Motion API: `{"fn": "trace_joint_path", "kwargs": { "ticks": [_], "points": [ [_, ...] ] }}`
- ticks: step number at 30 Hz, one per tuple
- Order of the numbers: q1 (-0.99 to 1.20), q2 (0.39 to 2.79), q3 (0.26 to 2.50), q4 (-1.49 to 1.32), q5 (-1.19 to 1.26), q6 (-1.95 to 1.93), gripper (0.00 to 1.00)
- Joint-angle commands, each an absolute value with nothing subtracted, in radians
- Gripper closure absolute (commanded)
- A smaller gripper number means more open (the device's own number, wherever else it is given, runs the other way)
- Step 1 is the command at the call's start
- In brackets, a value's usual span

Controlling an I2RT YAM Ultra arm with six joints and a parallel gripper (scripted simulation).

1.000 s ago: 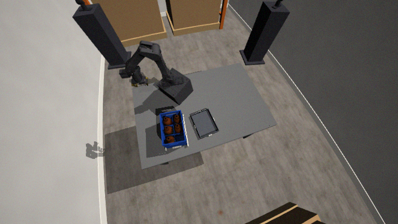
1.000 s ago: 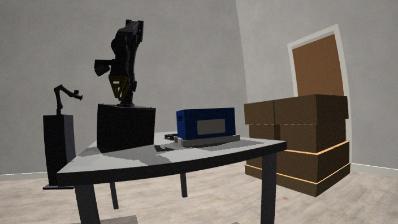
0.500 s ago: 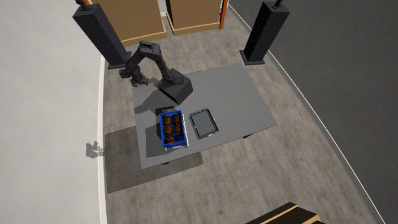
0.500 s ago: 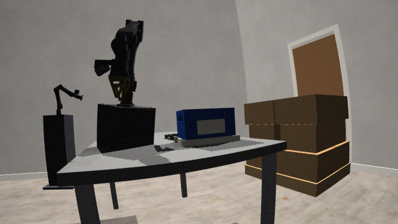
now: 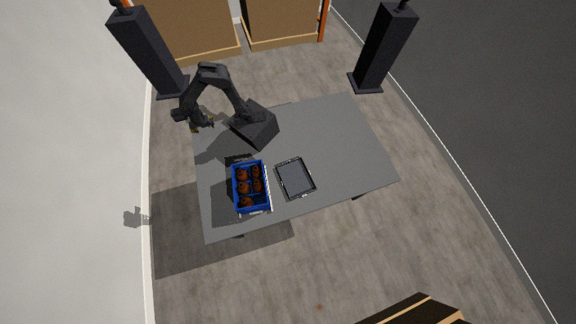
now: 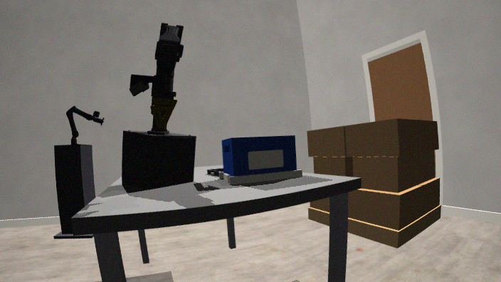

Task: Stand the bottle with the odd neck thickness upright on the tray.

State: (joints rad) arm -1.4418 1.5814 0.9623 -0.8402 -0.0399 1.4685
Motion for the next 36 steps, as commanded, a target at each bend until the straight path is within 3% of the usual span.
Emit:
{"fn": "trace_joint_path", "kwargs": {
  "ticks": [1, 36],
  "points": [
    [-1.370, 1.601, 1.037, -0.866, -0.023, 1.398, 0.00],
    [-0.617, 1.862, 1.418, -0.983, 0.058, 0.902, 0.00]
  ]
}}
